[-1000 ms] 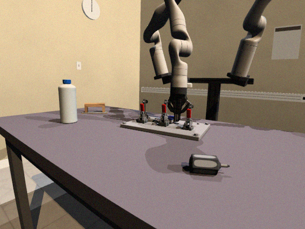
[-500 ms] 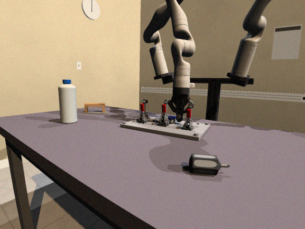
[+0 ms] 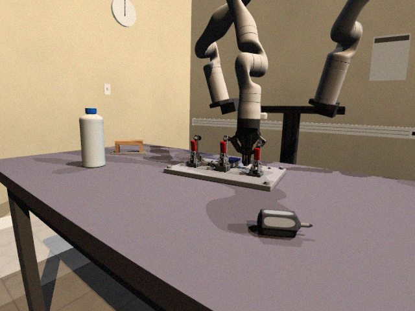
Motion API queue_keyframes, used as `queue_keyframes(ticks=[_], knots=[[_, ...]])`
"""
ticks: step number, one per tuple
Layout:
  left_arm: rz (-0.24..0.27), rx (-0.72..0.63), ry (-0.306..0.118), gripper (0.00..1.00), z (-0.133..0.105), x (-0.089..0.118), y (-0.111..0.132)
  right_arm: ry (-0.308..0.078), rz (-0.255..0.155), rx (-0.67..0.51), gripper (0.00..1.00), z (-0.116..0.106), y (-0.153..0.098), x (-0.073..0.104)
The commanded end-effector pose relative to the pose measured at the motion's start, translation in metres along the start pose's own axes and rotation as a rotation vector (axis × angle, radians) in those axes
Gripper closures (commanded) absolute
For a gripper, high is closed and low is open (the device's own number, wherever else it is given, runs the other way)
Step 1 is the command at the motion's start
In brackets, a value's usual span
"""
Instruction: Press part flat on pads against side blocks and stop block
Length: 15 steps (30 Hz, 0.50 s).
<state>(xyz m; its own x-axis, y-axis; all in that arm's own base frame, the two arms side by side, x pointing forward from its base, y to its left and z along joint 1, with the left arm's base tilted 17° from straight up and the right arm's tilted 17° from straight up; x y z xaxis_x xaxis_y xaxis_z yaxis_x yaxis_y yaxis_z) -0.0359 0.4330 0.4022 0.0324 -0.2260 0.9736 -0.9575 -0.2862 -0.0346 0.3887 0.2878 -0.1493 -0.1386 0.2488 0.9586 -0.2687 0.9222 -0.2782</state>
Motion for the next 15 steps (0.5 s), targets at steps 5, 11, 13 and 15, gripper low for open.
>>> queue_keyframes(ticks=[5,11,13,15], knots=[[0.001,0.000,-0.002,0.002,0.000,0.001,0.000,-0.002,-0.001,0.000,0.903,-0.001,0.000,0.007],[0.001,0.000,-0.002,0.002,0.000,0.001,0.000,-0.002,-0.001,0.000,0.903,-0.001,0.000,0.024],[0.001,0.000,-0.002,0.002,0.000,0.001,0.000,-0.002,-0.001,0.000,0.903,-0.001,0.000,0.029],[0.001,0.000,-0.002,0.002,0.000,0.001,0.000,-0.002,-0.001,0.000,0.903,-0.001,0.000,0.034]])
Point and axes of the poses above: on each arm, the point where the finger pads meet when closed, its own x axis back along the fingers, its own y axis across the jaws, z = x × y, the point moved 10 cm from there along x, back along the fingers, and after that the axes turned 12 degrees about x, right-handed, at the moved point
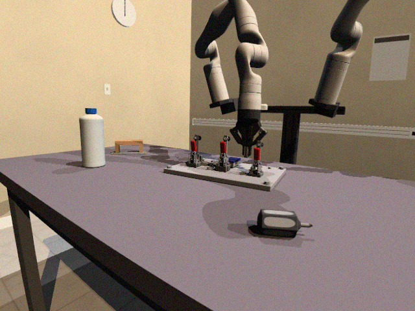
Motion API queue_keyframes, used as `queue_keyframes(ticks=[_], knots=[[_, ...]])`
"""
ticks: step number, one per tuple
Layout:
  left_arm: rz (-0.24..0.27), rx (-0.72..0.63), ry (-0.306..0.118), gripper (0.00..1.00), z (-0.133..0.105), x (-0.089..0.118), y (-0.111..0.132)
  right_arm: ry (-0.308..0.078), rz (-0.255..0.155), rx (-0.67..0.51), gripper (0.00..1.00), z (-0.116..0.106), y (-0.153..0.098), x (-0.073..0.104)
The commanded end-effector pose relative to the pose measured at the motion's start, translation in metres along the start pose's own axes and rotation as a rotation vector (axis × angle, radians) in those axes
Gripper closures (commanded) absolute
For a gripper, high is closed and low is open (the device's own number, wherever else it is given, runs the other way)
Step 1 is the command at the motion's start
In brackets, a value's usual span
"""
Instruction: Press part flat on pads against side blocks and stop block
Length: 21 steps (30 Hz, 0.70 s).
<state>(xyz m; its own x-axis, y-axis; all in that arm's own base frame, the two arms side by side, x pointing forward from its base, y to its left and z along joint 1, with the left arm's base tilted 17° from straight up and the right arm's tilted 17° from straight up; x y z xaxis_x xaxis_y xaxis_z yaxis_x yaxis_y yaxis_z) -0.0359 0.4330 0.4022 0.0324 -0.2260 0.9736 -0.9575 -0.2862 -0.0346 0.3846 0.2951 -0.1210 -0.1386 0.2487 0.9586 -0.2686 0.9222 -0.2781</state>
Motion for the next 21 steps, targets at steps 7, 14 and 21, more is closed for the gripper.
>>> queue_keyframes(ticks=[7,14,21], knots=[[0.001,0.000,-0.002,0.002,-0.0002,0.0008,0.0002,-0.002,-0.001,0.000,0.903,-0.0006,0.0005,0.0109],[0.001,0.000,-0.002,0.002,-0.0002,0.0008,0.0002,-0.002,-0.001,0.000,0.903,-0.0006,0.0005,0.0111],[0.001,0.000,-0.002,0.002,-0.0002,0.0008,0.0002,-0.002,-0.001,0.000,0.903,-0.0006,0.0005,0.0111]])
Point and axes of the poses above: on each arm, the point where the finger pads meet when closed, its own x axis back along the fingers, its own y axis across the jaws, z = x × y, the point moved 10 cm from there along x, back along the fingers, and after that the axes turned 12 degrees about x, right-handed, at the moved point
